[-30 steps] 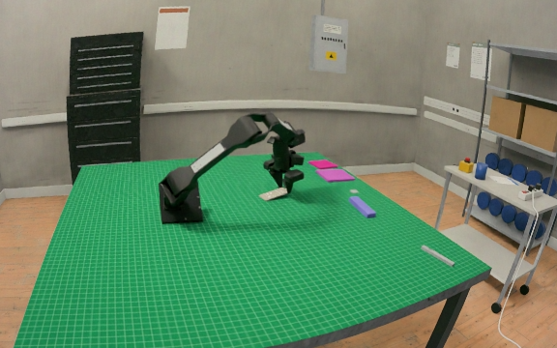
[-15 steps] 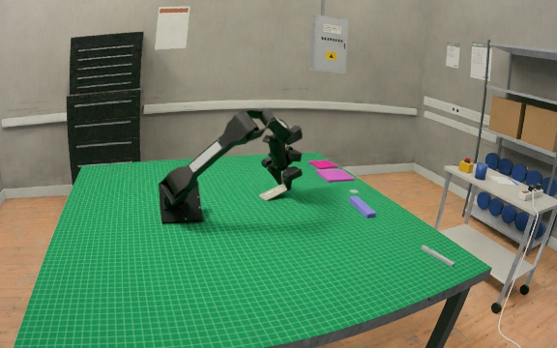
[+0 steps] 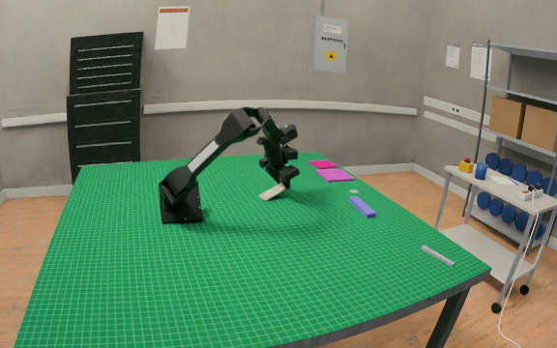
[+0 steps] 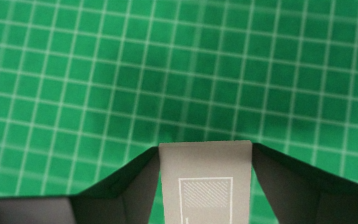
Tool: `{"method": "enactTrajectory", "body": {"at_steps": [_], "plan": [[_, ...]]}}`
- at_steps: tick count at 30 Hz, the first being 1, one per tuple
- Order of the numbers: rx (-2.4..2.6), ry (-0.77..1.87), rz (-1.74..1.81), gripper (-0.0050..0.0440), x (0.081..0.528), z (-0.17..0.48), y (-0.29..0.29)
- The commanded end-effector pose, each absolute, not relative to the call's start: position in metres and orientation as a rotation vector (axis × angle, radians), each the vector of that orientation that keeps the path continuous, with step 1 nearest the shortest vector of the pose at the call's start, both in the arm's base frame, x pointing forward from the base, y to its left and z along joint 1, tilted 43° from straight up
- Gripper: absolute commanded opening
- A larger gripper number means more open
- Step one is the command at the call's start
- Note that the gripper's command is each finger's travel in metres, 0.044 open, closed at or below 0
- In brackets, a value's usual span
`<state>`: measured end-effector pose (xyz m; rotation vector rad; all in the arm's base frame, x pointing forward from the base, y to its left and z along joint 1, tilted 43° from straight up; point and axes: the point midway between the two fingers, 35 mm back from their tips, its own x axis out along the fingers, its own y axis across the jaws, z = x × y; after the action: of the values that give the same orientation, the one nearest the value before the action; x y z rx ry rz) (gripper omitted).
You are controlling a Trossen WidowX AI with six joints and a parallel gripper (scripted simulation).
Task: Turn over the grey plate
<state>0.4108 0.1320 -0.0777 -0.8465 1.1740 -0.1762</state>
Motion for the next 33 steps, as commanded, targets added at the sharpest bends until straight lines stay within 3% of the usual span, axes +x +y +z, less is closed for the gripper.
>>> {"method": "enactTrajectory", "body": {"at_steps": [1, 33], "plan": [[-0.833, 1.139, -0.171, 0.0262, 0.411, -0.064, 0.137], [-0.829, 0.905, -0.057, 0.0262, 0.397, -0.055, 0.14]]}}
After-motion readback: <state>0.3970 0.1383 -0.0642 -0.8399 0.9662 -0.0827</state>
